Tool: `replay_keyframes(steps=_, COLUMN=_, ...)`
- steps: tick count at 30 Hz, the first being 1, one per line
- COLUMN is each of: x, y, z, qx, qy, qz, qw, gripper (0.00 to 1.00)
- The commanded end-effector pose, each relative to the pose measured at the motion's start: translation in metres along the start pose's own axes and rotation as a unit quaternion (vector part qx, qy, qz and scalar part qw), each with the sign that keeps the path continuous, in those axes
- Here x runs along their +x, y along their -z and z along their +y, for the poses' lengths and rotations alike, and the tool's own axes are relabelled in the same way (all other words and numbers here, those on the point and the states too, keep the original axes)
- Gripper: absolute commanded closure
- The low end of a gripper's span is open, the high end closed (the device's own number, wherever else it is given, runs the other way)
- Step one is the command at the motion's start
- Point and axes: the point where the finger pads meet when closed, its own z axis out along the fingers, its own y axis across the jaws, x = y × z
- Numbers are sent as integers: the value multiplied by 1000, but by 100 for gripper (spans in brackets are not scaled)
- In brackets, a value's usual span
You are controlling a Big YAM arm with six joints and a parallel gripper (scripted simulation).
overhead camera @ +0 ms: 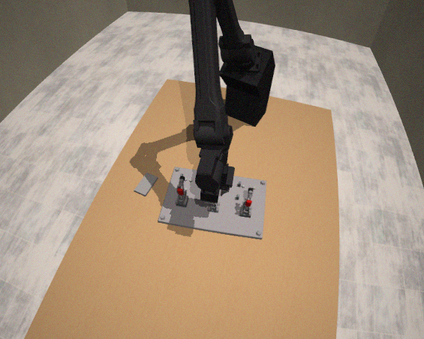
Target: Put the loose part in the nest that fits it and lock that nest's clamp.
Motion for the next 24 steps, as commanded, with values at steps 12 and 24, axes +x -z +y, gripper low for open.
replay_keyframes(steps=12, x=4, y=6, z=3, qx=-1, qy=-1, qz=3, qw=1000, gripper=8)
replay_keyframes(steps=24, x=2, y=63, z=4, qx=-2, qy=-1, qz=-2, qw=1000, gripper=8)
